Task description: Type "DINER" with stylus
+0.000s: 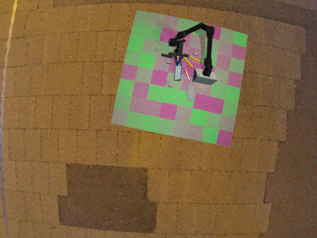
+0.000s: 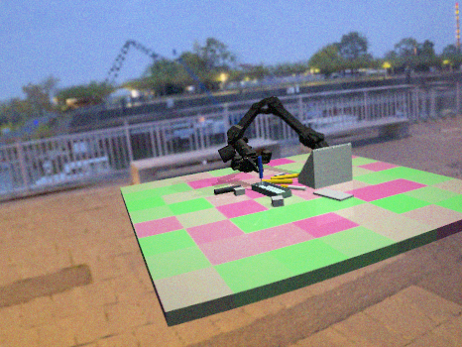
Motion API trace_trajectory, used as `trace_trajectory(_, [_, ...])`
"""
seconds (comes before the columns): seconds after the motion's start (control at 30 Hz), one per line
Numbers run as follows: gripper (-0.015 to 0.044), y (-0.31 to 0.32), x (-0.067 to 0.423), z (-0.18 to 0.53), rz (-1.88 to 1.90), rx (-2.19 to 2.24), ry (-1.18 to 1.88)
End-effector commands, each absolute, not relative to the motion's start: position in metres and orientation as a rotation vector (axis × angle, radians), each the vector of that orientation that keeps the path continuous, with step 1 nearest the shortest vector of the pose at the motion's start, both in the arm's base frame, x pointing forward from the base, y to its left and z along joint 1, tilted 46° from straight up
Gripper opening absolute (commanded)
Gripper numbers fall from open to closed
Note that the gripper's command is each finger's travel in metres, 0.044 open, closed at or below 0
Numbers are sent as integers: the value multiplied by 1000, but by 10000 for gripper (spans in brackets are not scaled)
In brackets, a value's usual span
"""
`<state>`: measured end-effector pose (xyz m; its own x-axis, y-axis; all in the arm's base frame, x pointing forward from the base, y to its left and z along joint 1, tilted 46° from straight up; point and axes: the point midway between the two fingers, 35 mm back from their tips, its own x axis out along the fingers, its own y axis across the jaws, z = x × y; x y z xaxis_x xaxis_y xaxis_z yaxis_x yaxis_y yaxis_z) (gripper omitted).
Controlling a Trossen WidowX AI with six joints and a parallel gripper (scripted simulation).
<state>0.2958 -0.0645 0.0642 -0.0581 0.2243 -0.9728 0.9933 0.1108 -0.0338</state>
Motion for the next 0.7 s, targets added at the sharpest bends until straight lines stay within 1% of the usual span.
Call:
trace_trajectory(0.0, [0, -66, 293, 59, -1051, 1262, 1473])
trace_trajectory(0.3, [0, -66, 293, 59, -1051, 1262, 1473])
trace_trajectory(0.4, [79, -66, 294, 57, -1051, 1262, 1473])
trace_trajectory(0.67, [81, -67, 294, 56, -1052, 1262, 1473])
